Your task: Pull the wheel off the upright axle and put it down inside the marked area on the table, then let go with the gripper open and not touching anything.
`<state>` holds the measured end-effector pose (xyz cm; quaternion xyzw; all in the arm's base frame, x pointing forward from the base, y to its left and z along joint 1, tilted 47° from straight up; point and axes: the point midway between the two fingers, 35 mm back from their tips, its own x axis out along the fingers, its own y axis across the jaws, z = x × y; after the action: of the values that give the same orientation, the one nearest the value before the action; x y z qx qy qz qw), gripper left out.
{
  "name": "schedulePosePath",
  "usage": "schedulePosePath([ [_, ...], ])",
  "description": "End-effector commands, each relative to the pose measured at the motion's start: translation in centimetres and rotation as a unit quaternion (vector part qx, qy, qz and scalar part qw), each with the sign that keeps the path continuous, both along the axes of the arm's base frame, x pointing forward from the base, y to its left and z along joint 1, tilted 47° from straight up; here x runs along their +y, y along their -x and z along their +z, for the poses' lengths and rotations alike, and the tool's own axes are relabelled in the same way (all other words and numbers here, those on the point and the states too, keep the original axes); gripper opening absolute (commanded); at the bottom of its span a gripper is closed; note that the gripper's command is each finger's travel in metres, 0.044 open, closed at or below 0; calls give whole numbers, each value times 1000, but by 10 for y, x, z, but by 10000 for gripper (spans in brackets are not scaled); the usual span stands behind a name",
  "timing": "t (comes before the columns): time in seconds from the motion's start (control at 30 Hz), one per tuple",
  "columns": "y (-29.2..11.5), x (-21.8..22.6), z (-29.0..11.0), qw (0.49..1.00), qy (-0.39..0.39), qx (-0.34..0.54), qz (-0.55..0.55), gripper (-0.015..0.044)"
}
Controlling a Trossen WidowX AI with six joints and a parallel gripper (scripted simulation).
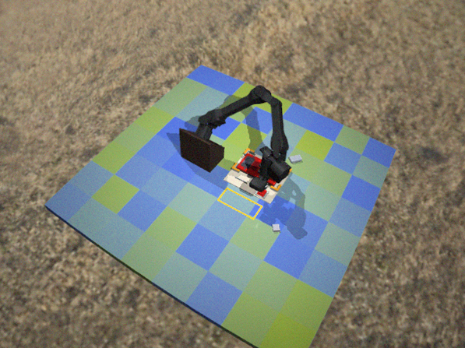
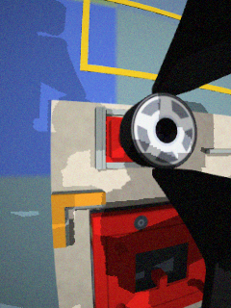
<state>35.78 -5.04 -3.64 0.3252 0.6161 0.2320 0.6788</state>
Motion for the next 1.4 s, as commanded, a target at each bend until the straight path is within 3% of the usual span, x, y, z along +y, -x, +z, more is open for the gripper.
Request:
schedulePosePath([
  [0.0, -1, -5, 4, 1000, 2, -5, -3, 0],
  [0.63, 1, -10, 9, 1000, 2, -5, -4, 0],
  [0.97, 8, -33, 32, 1000, 2, -5, -5, 0],
  [1.37, 39, -70, -15, 1000, 6, -2, -6, 0],
])
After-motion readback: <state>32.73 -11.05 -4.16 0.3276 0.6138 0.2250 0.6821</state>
